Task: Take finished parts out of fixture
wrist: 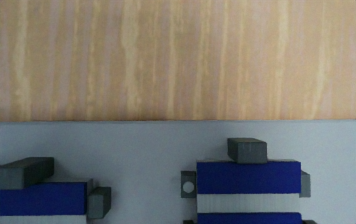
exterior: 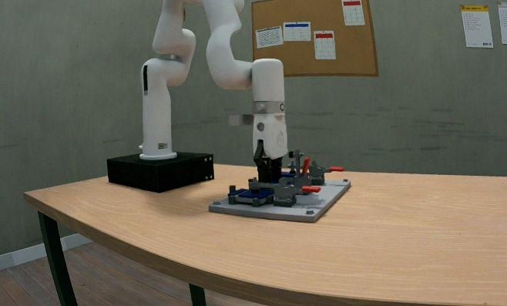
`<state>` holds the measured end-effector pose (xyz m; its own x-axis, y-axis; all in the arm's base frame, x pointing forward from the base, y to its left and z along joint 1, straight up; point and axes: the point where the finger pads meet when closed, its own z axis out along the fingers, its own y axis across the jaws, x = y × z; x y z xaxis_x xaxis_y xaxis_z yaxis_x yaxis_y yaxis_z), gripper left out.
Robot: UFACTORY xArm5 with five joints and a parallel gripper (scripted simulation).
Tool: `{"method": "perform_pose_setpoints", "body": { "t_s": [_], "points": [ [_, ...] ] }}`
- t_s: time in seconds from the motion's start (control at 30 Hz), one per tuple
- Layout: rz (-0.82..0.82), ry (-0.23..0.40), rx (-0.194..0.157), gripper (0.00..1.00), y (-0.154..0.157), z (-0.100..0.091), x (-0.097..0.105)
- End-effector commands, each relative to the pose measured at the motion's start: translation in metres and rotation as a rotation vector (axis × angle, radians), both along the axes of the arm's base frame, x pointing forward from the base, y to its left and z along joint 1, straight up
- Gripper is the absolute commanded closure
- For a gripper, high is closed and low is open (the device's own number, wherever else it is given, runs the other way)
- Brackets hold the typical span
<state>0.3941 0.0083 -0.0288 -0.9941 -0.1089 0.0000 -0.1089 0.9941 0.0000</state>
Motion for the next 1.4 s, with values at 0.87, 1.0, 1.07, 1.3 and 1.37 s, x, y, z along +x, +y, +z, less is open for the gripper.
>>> {"method": "perform_pose_setpoints", "body": {
  "t_s": [0.87, 1.0, 1.07, 1.3, 1.37],
  "points": [
    [0.0, -0.003, 0.0, 1.0, 0.0, 0.027, 0.001],
    [0.0, -0.003, 0.0, 1.0, 0.0, 0.029, 0.001],
    [0.0, -0.003, 0.0, 1.0, 0.0, 0.03, 0.001],
    [0.0, -0.003, 0.0, 1.0, 0.0, 0.032, 0.001],
    [0.0, -0.003, 0.0, 1.0, 0.0, 0.032, 0.001]
  ]
}}
